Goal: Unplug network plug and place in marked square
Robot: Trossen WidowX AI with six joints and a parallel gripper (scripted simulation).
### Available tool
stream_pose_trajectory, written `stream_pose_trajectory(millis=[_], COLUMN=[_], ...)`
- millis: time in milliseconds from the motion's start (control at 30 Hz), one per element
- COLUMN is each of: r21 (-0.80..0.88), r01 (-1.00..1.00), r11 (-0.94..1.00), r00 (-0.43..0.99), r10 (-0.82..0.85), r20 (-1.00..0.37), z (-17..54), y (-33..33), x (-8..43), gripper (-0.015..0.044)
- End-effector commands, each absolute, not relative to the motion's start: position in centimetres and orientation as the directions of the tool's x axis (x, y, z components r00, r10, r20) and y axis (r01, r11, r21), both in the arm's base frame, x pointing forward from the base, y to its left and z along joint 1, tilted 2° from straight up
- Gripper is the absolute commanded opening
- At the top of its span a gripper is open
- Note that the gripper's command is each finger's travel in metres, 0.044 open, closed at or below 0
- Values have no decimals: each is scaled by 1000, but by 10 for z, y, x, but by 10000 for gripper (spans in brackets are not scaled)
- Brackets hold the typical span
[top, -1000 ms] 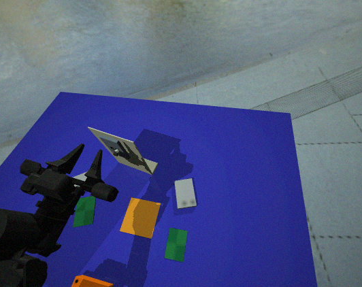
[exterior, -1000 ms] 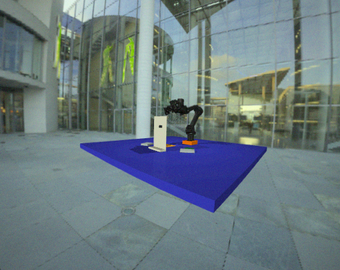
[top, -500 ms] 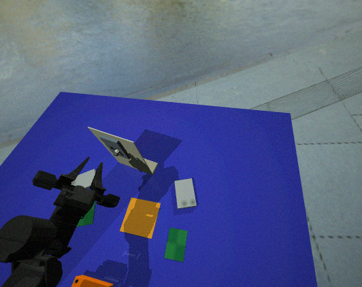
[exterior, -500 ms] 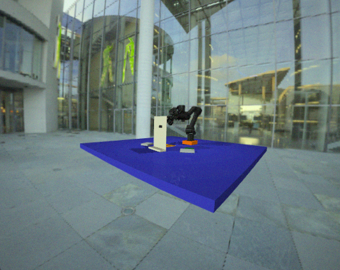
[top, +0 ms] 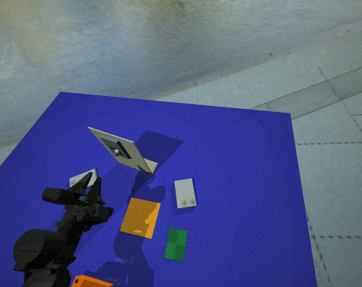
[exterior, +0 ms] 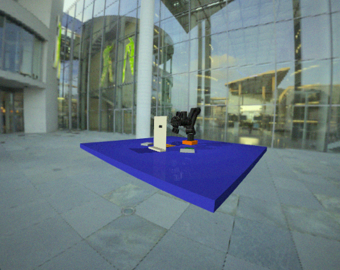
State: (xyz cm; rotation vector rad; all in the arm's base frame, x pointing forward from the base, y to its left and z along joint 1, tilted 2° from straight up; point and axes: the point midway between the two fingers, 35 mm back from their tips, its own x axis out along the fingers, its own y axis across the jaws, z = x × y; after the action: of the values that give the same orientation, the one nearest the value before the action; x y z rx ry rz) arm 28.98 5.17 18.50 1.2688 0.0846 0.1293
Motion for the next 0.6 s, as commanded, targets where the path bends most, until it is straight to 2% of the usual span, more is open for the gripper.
stream_pose_trajectory(millis=[0,133,567], r21=[990,999,1000], r01=[-10,16,10], r11=[142,33,26], r00=[988,985,985], r10=[156,169,170], r20=[-12,-21,-14], z=[164,152,154], y=[55,57,57], x=[279,271,279], gripper=[156,156,156])
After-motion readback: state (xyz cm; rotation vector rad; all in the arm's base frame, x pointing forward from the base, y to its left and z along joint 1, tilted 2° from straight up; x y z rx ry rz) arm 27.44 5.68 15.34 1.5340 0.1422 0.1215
